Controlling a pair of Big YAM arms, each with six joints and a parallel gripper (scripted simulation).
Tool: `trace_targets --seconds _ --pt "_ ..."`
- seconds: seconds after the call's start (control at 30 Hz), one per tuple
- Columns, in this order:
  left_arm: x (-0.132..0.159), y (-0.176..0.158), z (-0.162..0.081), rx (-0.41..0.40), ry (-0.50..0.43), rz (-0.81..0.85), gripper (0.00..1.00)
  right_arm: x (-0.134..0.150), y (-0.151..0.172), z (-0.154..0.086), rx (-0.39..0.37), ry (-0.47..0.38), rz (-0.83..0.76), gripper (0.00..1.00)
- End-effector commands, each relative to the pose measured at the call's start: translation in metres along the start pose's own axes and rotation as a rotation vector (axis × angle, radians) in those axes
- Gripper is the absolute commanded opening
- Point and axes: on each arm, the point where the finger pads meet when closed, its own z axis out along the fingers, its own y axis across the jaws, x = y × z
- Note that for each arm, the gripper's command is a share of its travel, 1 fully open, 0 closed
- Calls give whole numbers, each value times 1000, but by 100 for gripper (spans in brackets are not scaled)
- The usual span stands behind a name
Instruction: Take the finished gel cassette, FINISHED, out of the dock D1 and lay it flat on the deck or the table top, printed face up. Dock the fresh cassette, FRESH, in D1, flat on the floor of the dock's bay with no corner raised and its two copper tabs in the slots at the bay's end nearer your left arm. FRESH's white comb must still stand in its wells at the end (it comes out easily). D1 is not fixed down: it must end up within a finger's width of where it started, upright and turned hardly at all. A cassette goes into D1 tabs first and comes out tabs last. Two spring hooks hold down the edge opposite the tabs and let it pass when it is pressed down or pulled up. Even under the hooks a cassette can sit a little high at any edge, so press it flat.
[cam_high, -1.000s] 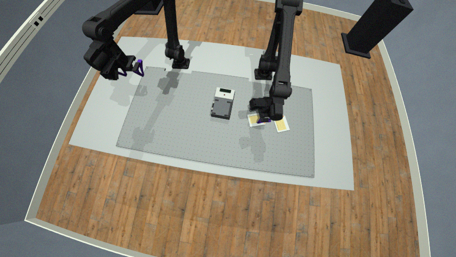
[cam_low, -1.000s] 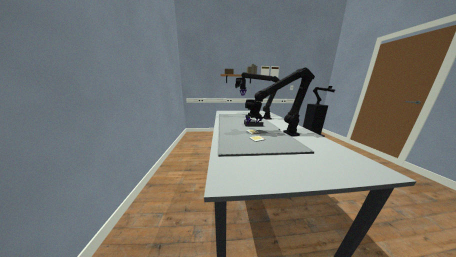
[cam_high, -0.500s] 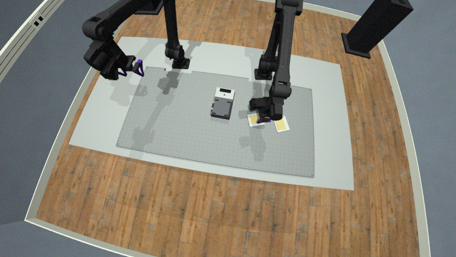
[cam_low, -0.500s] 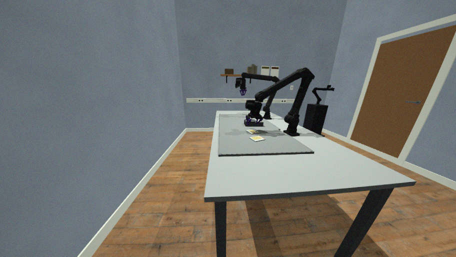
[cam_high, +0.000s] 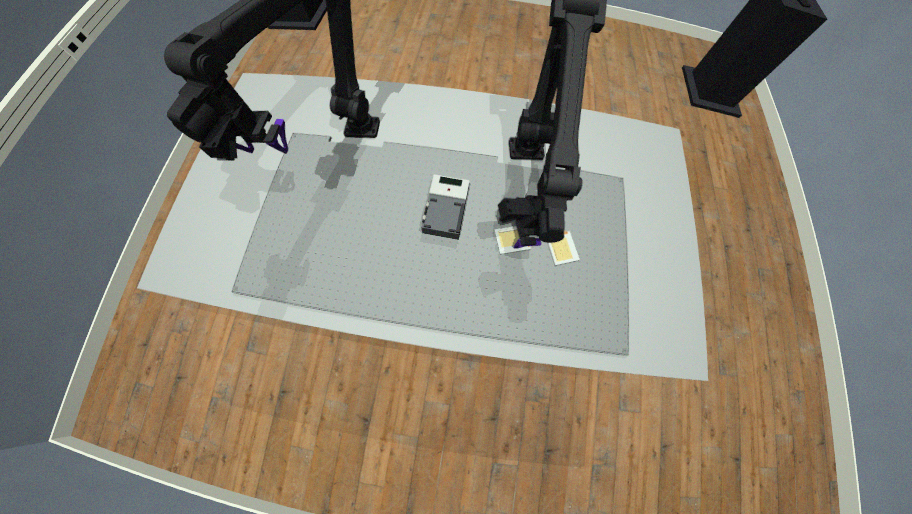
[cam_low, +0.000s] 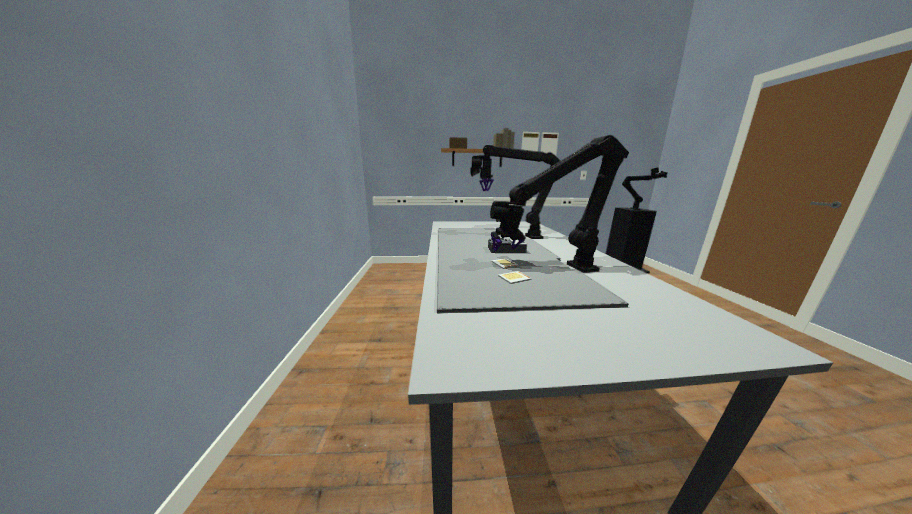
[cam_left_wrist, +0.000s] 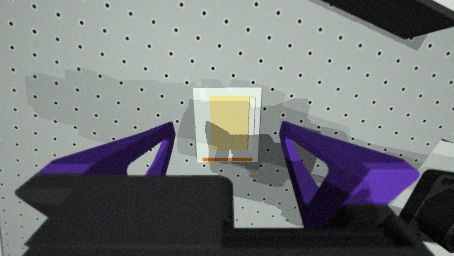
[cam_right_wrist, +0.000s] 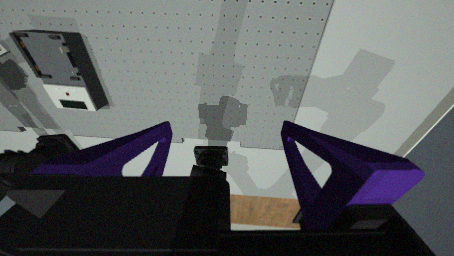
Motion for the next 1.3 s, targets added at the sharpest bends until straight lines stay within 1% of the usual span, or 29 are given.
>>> trace_targets --seconds 0.0,0.3,0.5,0.9,1.1,1.27 --pt "0 3 3 -5 -1 -6 98 -10 -5 -20 2 -14 20 100" --pt "0 3 3 -5 -1 -6 98 -10 -5 -20 2 -14 20 100" --pt "3 3 11 -7 -1 -6 98 -10 -5 -20 2 -14 20 100" --pt "3 3 11 -7 -1 -6 98 -10 -5 -20 2 -14 20 100" --pt "5 3 19 -6 -1 -6 98 -10 -5 -20 2 -14 20 100" --pt "5 3 19 -6 -1 -6 98 -10 -5 -20 2 -14 20 100"
